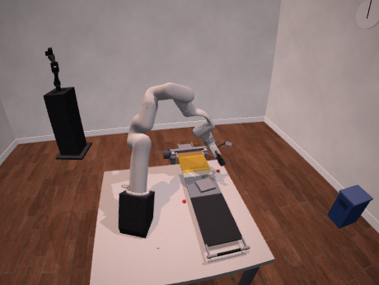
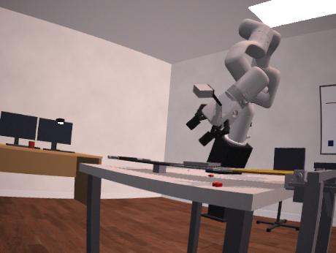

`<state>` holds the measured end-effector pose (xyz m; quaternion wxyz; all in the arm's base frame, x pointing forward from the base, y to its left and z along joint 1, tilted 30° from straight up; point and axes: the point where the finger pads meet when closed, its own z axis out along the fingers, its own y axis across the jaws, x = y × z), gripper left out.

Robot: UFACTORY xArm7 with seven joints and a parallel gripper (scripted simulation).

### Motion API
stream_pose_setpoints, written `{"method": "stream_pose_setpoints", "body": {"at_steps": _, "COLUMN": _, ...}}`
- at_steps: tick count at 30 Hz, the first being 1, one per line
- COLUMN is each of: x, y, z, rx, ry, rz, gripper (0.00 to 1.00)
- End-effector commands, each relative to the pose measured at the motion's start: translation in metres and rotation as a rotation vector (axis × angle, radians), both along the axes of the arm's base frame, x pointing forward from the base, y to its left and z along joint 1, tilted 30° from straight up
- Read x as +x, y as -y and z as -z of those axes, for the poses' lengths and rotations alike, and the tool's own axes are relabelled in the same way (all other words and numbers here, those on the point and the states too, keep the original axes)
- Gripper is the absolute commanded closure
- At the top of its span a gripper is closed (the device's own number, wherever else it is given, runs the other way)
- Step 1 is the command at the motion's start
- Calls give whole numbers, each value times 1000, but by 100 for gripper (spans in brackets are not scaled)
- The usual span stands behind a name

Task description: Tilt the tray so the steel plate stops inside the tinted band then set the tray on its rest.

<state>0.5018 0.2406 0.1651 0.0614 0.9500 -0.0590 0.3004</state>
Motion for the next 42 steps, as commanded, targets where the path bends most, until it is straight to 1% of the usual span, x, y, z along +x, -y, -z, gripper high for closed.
{"method": "stream_pose_setpoints", "body": {"at_steps": 1, "x": 1, "y": 0, "z": -2, "rx": 2, "ry": 3, "rz": 2, "gripper": 0}}
{"method": "stream_pose_setpoints", "body": {"at_steps": 19, "x": 2, "y": 1, "z": -1, "rx": 3, "ry": 2, "rz": 6, "gripper": 0}}
{"method": "stream_pose_setpoints", "body": {"at_steps": 21, "x": 5, "y": 8, "z": 1, "rx": 11, "ry": -6, "rz": 36, "gripper": 0}}
{"method": "stream_pose_setpoints", "body": {"at_steps": 24, "x": 15, "y": 30, "z": 10, "rx": 36, "ry": -33, "rz": 132, "gripper": 0}}
{"method": "stream_pose_setpoints", "body": {"at_steps": 34, "x": 15, "y": 30, "z": 10, "rx": 36, "ry": -33, "rz": 132, "gripper": 0}}
{"method": "stream_pose_setpoints", "body": {"at_steps": 36, "x": 26, "y": 60, "z": 23, "rx": 72, "ry": -69, "rz": 265, "gripper": 0}}
{"method": "stream_pose_setpoints", "body": {"at_steps": 42, "x": 29, "y": 71, "z": 27, "rx": 85, "ry": -81, "rz": 313, "gripper": 0}}
